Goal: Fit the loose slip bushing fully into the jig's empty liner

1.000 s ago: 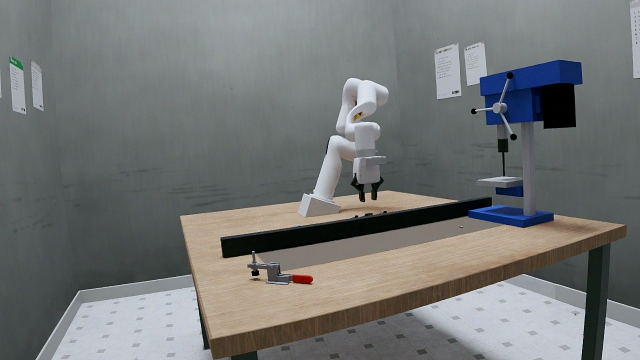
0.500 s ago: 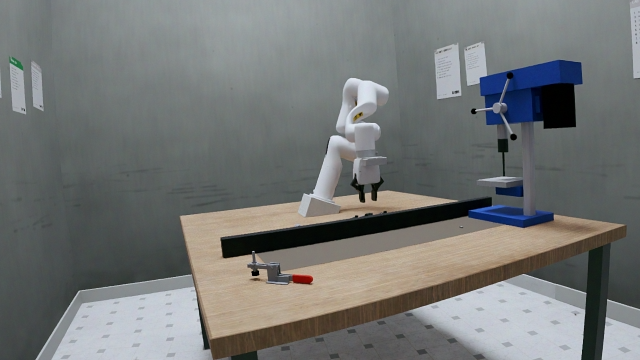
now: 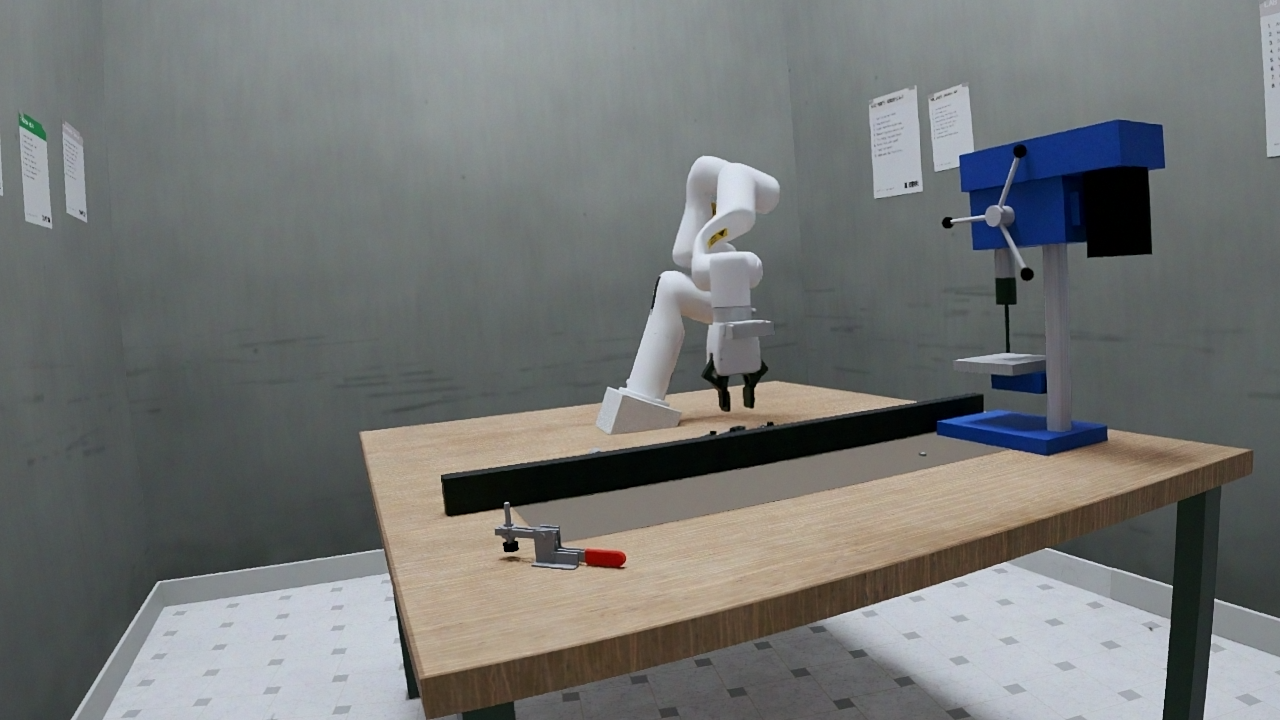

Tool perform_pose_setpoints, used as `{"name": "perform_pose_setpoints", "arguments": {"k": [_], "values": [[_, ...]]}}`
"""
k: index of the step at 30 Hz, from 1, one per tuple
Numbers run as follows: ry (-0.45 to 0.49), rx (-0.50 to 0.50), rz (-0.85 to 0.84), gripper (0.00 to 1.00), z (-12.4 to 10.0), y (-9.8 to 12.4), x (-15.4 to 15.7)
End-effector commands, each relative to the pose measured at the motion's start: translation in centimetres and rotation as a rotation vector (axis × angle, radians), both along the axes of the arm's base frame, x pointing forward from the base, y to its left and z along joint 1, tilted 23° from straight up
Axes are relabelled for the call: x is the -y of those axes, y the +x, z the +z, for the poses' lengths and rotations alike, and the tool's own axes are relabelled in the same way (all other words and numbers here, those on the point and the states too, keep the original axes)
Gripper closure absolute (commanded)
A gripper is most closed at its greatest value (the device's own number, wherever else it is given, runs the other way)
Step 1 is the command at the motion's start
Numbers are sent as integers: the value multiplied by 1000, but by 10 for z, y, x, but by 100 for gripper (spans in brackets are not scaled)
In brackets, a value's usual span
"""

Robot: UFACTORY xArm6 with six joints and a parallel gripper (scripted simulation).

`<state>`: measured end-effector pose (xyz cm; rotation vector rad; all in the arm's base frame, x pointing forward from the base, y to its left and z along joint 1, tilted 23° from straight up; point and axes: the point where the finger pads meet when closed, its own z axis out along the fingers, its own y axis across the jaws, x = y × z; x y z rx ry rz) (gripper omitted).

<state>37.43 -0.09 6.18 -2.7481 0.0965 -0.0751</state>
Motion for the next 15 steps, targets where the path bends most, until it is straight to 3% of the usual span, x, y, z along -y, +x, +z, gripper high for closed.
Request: {"name": "perform_pose_setpoints", "arguments": {"k": [1, 15], "values": [[-1, 4, -1, 50, -1, 2, 0], [-1, 4, -1, 50, -15, 3, -6]]}}
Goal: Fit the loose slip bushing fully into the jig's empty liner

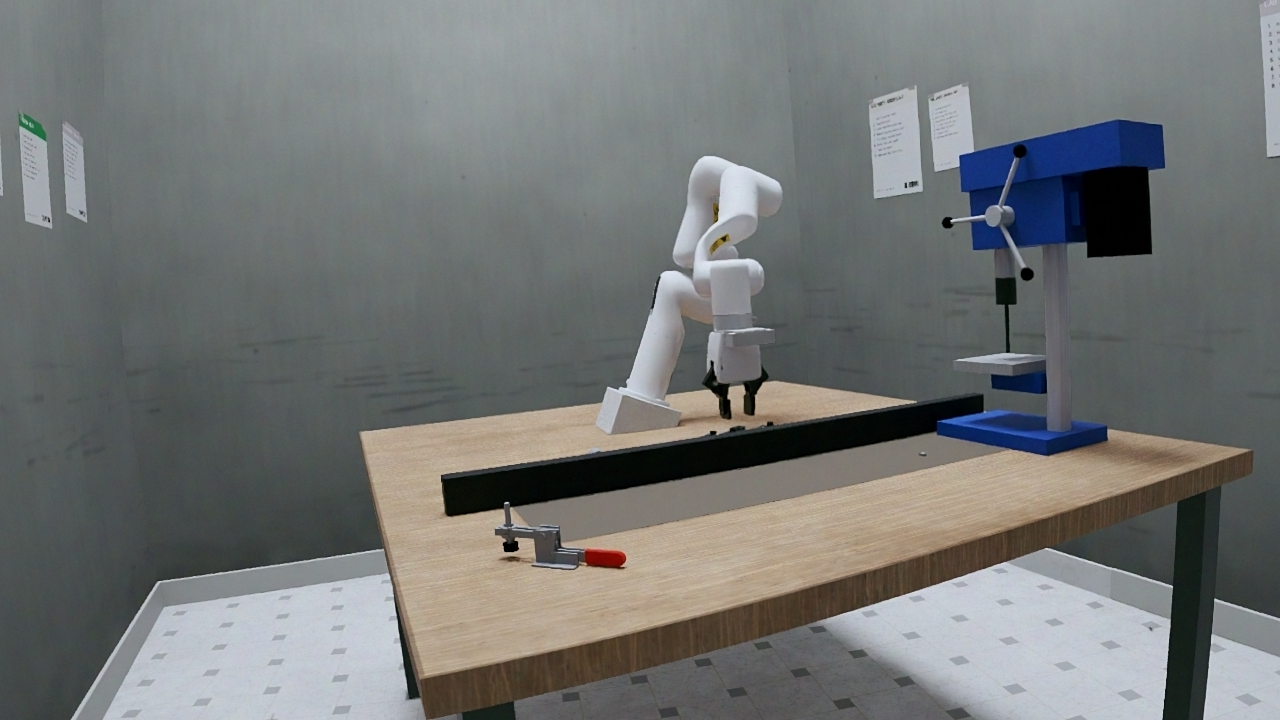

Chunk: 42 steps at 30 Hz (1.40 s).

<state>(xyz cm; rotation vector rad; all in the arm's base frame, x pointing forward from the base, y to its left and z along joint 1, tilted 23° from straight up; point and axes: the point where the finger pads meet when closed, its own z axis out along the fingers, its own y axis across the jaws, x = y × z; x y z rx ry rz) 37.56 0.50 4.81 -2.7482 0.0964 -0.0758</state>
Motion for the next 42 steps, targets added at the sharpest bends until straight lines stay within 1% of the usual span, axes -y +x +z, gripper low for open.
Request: {"name": "perform_pose_setpoints", "arguments": {"k": [1, 14, 42], "values": [[-1, 4, -1, 50, -1, 2, 0], [-1, 4, -1, 50, -6, 2, -3], [-1, 4, -1, 50, -6, 3, -3]]}}
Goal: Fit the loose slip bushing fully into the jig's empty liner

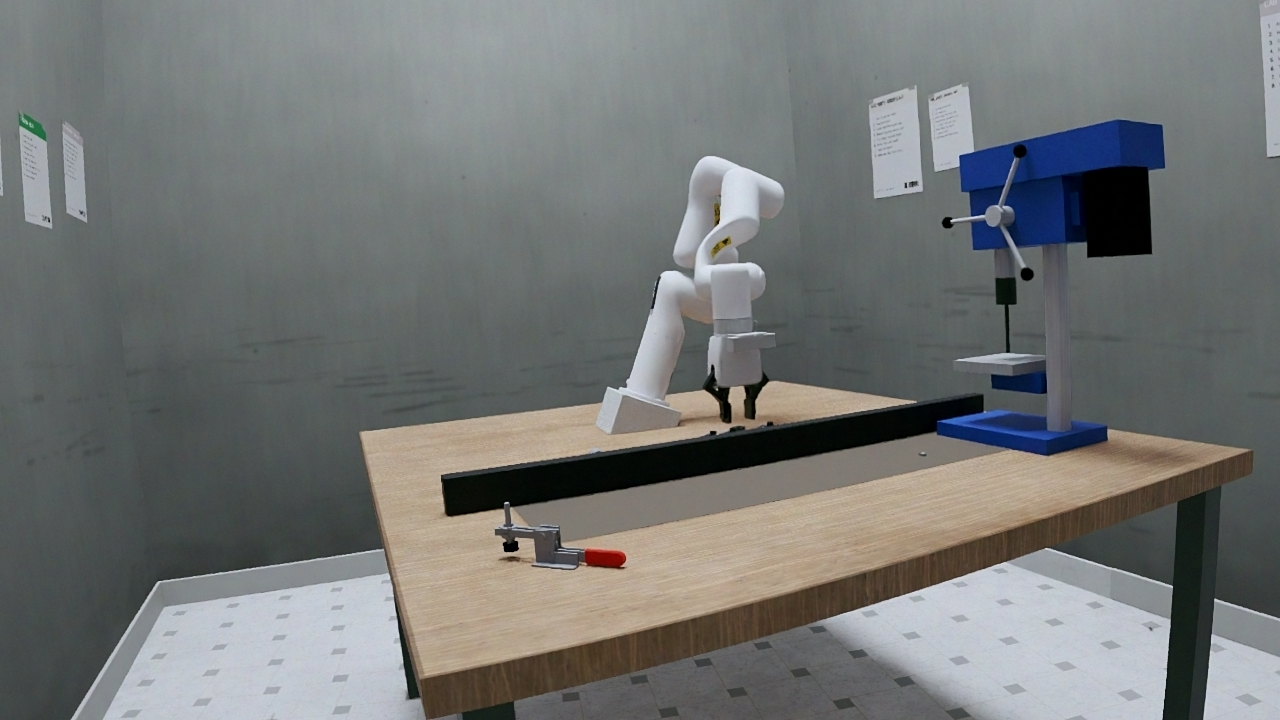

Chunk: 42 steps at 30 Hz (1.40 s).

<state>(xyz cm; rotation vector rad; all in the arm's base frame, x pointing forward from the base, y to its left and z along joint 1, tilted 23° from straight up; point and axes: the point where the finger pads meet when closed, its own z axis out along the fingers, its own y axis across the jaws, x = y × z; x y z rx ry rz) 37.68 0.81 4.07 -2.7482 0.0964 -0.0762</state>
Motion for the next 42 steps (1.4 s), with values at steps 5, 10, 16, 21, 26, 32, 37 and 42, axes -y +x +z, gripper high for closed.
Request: {"name": "perform_pose_setpoints", "arguments": {"k": [5, 10, 16, 21, 26, 32, 37, 42], "values": [[-1, 3, -1, 50, 1, 2, 1], [-1, 3, -1, 50, 1, 2, 1], [-1, 3, -1, 50, 1, 2, 1], [-1, 3, -1, 50, 1, 2, 0], [-1, 3, -1, 50, 0, 2, 0], [-1, 3, -1, 50, -2, 2, -1], [-1, 3, -1, 50, -5, 3, -2], [-1, 3, -1, 50, -9, 3, -3]]}}
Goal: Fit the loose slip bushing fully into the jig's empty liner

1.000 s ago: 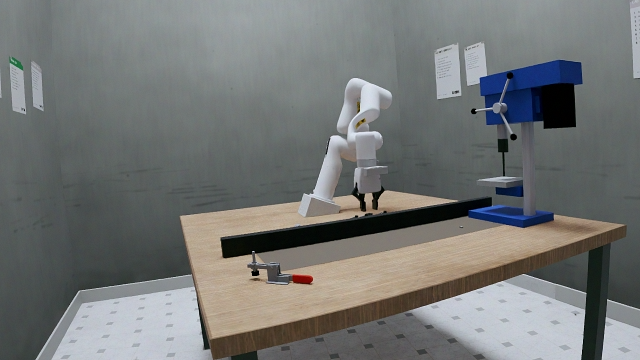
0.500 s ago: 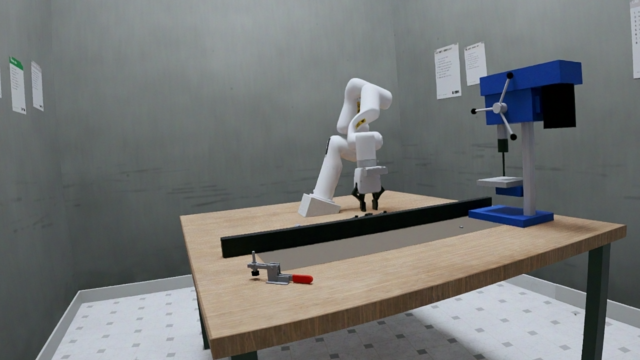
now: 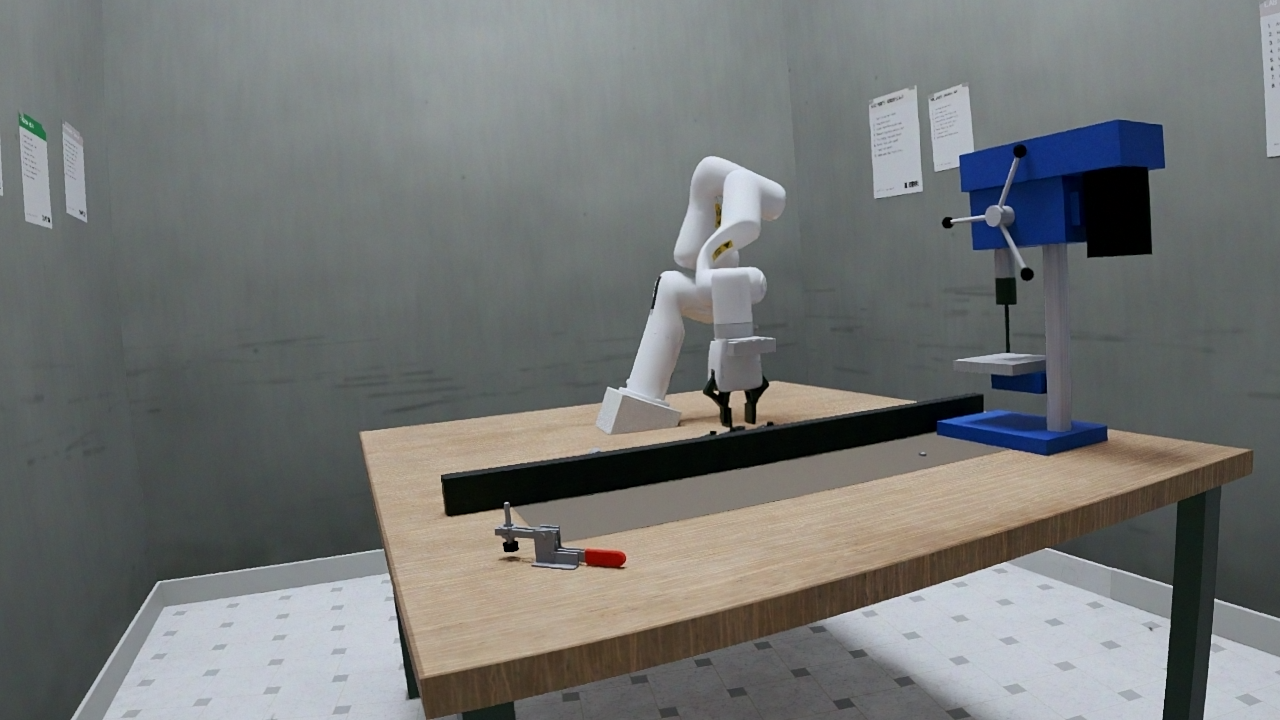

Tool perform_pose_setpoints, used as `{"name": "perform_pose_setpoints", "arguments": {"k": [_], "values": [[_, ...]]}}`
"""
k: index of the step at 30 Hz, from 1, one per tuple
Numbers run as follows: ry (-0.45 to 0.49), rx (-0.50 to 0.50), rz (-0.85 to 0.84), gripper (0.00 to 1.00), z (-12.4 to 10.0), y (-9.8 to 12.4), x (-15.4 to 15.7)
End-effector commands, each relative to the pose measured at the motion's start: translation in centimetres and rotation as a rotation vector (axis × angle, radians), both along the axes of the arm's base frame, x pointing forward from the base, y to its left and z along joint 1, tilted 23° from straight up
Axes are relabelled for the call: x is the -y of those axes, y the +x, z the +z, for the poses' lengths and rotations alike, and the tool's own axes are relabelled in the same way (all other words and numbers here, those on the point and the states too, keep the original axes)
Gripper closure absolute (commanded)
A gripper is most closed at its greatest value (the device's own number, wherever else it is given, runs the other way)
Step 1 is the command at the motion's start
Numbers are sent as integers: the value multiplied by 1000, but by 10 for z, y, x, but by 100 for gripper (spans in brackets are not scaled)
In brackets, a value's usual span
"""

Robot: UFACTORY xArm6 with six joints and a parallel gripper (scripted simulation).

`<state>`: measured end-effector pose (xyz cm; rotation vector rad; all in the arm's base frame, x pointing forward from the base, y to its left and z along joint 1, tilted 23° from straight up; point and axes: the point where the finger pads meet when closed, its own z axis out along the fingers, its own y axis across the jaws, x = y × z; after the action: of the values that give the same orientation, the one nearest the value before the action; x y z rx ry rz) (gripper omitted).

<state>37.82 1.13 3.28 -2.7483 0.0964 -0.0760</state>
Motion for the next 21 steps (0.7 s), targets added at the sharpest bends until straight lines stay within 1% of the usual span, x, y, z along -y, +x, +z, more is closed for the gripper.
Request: {"name": "perform_pose_setpoints", "arguments": {"k": [1, 21], "values": [[-1, 3, -1, 50, -2, 2, -1], [-1, 3, -1, 50, -9, 2, -4]]}}
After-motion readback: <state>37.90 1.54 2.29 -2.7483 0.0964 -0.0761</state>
